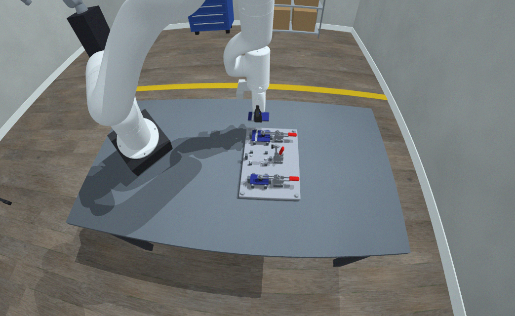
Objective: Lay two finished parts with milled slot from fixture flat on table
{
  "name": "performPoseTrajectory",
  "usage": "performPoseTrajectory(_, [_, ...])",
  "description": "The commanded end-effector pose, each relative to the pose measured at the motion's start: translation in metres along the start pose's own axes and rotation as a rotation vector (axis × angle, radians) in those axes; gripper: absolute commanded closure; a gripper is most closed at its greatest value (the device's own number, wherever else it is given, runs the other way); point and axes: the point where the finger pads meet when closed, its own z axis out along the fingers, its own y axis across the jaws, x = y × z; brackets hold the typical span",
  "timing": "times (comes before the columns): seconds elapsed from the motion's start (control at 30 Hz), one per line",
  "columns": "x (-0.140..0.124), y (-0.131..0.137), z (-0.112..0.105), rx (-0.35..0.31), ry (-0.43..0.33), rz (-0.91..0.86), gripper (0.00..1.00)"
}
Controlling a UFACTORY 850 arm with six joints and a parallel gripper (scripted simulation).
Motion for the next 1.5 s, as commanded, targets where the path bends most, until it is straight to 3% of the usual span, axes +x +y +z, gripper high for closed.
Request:
performPoseTrajectory(0.0, [-0.001,0.019,0.0,0.0,0.0,0.0,1.0])
performPoseTrajectory(0.57, [-0.001,0.058,0.0,0.0,0.0,0.0,1.0])
performPoseTrajectory(1.47, [-0.001,0.064,0.0,0.0,0.0,0.0,1.0])
